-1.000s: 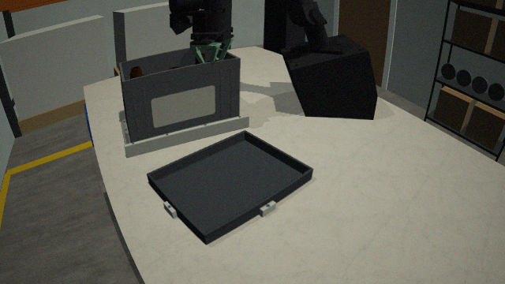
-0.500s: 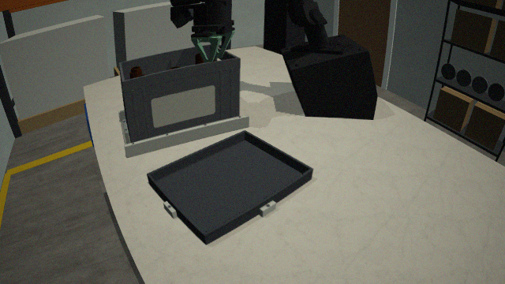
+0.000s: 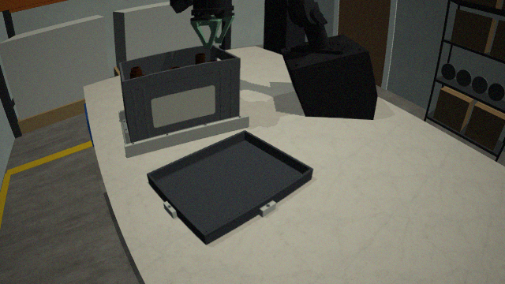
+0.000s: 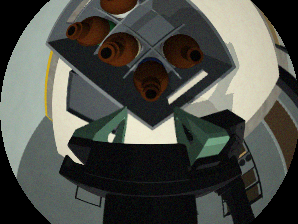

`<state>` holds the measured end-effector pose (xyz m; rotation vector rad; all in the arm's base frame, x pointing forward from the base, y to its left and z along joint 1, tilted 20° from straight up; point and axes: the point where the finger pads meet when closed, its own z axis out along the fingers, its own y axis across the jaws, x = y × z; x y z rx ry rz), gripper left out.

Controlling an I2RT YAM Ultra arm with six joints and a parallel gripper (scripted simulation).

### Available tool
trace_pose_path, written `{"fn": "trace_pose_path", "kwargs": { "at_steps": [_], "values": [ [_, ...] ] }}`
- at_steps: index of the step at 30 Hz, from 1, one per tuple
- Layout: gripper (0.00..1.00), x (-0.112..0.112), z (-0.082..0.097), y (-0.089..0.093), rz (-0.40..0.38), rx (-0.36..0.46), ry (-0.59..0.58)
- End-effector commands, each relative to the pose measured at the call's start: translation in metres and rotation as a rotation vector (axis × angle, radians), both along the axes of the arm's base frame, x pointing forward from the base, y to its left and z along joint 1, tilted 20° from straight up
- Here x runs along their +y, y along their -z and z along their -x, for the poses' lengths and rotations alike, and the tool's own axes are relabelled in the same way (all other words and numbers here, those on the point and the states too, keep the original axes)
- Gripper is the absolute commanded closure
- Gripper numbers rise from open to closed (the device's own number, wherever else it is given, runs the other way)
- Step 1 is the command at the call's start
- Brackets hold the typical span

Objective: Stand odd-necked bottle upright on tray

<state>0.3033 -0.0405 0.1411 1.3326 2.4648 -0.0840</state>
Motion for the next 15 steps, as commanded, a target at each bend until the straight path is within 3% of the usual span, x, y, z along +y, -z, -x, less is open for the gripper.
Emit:
{"fn": "trace_pose_path", "kwargs": {
  "at_steps": [1, 15],
  "values": [
    [0.39, 0.0027, 0.001, -0.029, 0.014, -0.047, 0.002],
    [0.39, 0.0042, 0.0033, -0.0356, 0.014, -0.046, 0.0]
  ]
}}
